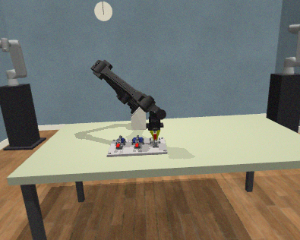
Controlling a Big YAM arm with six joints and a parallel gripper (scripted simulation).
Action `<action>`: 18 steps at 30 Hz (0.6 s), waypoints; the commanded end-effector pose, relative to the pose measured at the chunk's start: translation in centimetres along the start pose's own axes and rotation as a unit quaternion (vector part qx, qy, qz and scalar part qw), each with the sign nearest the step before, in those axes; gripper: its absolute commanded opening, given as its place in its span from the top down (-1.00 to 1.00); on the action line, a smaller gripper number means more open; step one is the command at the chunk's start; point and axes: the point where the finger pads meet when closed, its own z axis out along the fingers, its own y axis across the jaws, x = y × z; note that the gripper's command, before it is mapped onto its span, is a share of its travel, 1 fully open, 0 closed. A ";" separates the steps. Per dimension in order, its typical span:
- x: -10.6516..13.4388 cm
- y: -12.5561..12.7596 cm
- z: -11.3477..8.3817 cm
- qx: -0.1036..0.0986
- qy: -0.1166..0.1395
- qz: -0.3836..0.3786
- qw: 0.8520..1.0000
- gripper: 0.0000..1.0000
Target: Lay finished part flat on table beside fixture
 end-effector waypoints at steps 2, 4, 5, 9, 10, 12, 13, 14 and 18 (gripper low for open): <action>2.7 0.1 -4.3 0.007 0.003 -0.058 0.998 1.00; 2.8 0.1 -4.3 0.008 0.003 -0.058 0.998 1.00; 2.8 0.1 -4.3 0.008 0.003 -0.058 0.998 1.00; 2.8 0.1 -4.4 0.008 0.003 -0.059 0.998 1.00; 2.8 0.1 -4.4 0.008 0.003 -0.059 0.998 1.00; 2.8 0.1 -4.4 0.008 0.003 -0.059 0.998 1.00; 2.8 0.1 -4.4 0.008 0.003 -0.059 0.998 1.00; 2.8 0.1 -4.4 0.008 0.003 -0.059 0.998 1.00; 2.8 0.1 -4.4 0.008 0.003 -0.059 0.998 1.00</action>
